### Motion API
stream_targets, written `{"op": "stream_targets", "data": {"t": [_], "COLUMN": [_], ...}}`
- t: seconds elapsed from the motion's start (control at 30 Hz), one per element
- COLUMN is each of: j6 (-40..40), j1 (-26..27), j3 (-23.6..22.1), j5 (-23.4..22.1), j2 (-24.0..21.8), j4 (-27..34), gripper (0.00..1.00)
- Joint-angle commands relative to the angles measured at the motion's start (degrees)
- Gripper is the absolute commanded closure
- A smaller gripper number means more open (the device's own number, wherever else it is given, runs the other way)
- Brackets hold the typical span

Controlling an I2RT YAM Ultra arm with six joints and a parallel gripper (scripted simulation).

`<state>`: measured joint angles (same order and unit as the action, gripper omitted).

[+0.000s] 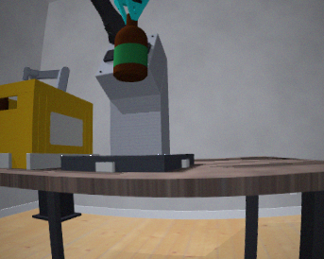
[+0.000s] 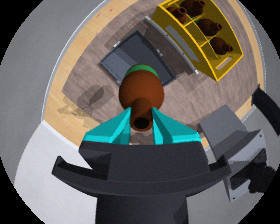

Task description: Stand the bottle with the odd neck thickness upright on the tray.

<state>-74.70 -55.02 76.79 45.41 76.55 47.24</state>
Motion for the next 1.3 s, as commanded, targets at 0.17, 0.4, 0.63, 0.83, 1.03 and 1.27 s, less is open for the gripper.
{"op": "stream_targets", "data": {"t": [0.17,0.4,0.63,0.83,1.03,1.27], "j6": [-0.43,-0.46,-0.92,-1.37,-2.02,-2.31], "j1": [-1.92,-1.97,-2.42,-2.89,-3.46,-3.72], "j3": [1.86,1.86,1.93,1.99,2.12,2.18], "j5": [0.55,0.58,0.88,1.19,1.56,1.74], "j2": [-0.72,-0.54,-0.08,0.8,0.6,0.63], "j4": [1.04,1.05,1.13,1.21,1.35,1.42], "gripper": [1.0,1.0,1.0,1.0,1.0,1.0]}}
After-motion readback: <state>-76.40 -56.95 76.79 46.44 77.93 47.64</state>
